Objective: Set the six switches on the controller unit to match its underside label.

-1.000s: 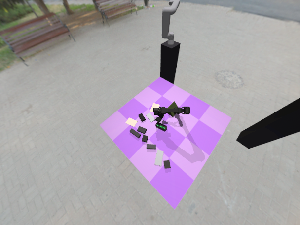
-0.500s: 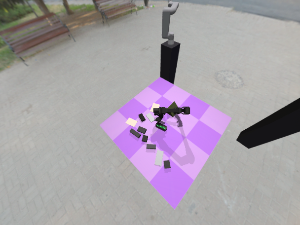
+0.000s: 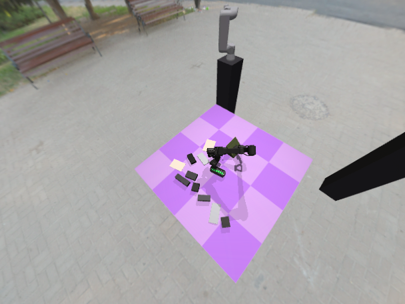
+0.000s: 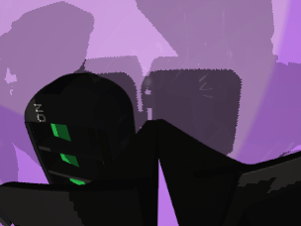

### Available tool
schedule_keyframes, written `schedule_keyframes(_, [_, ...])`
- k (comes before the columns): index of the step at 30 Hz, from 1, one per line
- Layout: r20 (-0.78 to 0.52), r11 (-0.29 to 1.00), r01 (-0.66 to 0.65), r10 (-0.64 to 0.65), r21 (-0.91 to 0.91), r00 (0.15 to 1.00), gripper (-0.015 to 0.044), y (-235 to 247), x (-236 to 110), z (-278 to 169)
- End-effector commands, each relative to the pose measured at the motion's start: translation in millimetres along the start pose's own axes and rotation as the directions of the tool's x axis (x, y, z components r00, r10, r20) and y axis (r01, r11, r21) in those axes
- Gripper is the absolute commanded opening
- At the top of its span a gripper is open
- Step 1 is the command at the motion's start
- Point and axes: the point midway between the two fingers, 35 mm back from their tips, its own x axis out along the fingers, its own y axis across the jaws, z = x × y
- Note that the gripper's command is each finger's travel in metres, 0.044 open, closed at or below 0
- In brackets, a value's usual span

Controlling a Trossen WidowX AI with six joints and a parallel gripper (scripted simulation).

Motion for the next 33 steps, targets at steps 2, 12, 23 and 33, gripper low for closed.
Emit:
schedule_keyframes(2, [-0.005,1.0,-0.001,0.001,0.006,1.0,0.0,-2.9,7.1,-0.8])
schedule_keyframes(12, [-0.006,1.0,-0.002,0.002,0.006,1.0,0.0,-7.8,21.8,-1.8])
schedule_keyframes(23, [-0.007,1.0,-0.002,0.002,0.006,1.0,0.0,-7.4,25.6,-2.2])
schedule_keyframes(33, [-0.007,1.0,-0.002,0.002,0.006,1.0,0.0,-3.7,26.7,-2.2])
